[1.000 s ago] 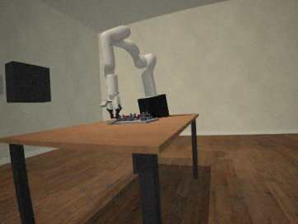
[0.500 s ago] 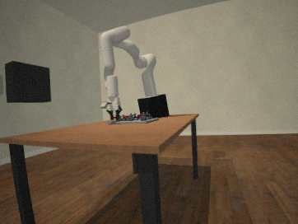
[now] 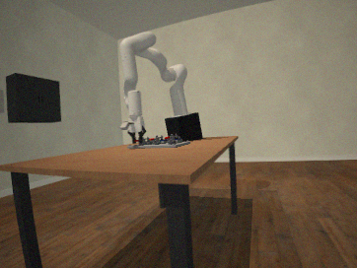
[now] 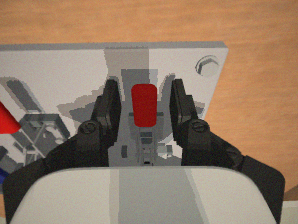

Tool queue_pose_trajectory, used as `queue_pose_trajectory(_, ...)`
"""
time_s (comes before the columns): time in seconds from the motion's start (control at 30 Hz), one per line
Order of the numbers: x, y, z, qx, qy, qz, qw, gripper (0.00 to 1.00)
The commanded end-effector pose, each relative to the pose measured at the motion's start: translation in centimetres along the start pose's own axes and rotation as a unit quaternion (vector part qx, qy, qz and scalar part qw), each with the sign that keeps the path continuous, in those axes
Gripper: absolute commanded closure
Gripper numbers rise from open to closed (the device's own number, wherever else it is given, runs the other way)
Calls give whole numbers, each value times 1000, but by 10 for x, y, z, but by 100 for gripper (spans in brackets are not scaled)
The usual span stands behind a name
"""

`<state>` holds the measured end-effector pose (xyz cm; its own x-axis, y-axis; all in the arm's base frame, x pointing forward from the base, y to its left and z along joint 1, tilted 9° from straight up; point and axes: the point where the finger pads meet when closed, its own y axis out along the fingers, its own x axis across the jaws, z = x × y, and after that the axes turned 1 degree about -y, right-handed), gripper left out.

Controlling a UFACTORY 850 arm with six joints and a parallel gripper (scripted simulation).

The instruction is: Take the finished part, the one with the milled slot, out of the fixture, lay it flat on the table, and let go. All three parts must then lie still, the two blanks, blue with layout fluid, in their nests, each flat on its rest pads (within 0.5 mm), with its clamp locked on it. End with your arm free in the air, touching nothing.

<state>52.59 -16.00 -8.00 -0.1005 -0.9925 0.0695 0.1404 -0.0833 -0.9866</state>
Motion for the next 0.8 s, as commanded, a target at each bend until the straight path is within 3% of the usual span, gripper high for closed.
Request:
queue_pose_trajectory(0.0,0,0,1,1,0,0,1000,53)
queue_pose_trajectory(0.43,0,0,1,1,0,0,1000,53)
queue_pose_trajectory(0.47,0,0,1,1,0,0,1000,100)
queue_pose_trajectory(0.77,0,0,1,1,0,0,1000,100)
